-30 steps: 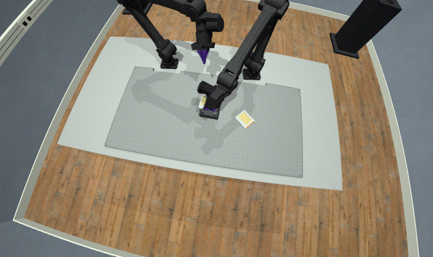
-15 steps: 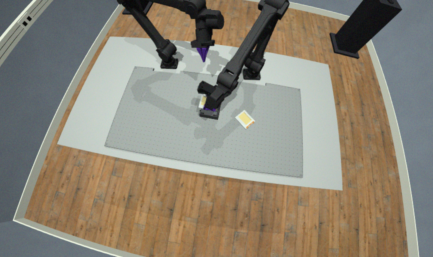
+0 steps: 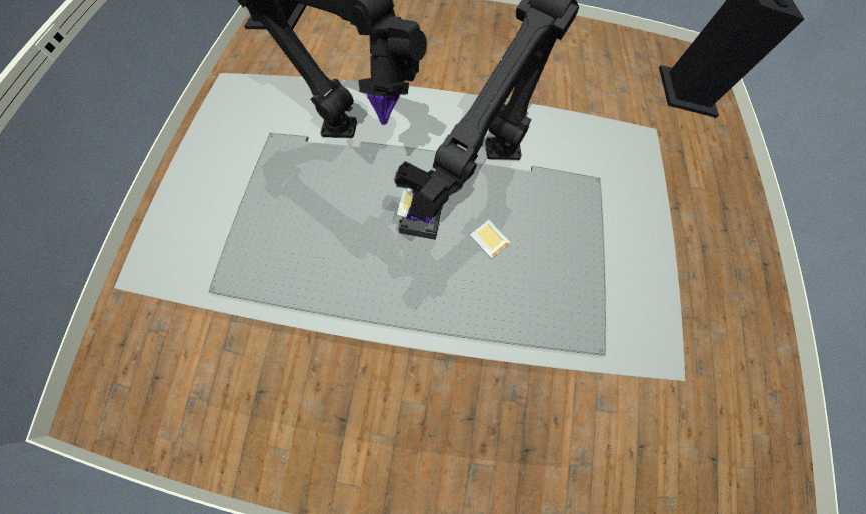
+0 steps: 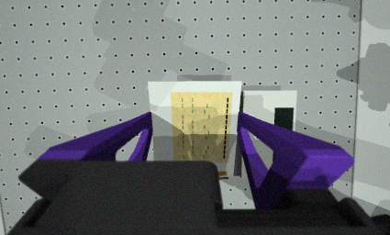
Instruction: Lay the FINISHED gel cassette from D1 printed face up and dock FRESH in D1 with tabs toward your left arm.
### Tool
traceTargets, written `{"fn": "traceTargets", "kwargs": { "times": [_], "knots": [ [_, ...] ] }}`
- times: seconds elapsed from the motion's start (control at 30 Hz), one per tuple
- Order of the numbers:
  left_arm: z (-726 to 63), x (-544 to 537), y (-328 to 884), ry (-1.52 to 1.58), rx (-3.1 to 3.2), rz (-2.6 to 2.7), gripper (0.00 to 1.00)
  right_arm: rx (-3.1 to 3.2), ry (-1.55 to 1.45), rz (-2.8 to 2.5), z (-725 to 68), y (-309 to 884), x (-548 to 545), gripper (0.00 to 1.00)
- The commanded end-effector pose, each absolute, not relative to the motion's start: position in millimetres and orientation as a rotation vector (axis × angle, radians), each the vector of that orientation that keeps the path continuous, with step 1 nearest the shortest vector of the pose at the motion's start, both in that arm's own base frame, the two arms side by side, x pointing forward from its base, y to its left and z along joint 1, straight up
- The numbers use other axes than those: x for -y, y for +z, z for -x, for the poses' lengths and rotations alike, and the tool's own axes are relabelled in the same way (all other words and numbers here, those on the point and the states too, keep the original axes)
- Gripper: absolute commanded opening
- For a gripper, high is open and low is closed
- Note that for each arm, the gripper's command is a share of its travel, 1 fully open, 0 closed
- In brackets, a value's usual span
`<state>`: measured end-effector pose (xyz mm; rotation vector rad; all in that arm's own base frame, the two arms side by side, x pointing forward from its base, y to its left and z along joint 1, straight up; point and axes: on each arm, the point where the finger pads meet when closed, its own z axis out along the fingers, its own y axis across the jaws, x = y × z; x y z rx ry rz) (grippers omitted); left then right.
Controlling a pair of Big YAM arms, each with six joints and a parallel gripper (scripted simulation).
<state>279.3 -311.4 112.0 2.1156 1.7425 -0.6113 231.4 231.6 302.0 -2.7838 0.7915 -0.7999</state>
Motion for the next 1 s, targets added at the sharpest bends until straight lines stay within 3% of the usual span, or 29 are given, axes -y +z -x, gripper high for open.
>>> {"fn": "traceTargets", "kwargs": {
  "times": [0.0, 0.97],
  "knots": [
    [-283.9, 315.0, 118.0, -0.598, -1.718, -2.102, 0.00, -1.036, -0.780, 2.650, -238.6, 323.1, -216.1, 0.00],
    [-283.9, 315.0, 118.0, -0.598, -1.718, -2.102, 0.00, -2.089, -0.572, 2.046, -277.2, 324.7, -97.2, 0.00]
  ]
}}
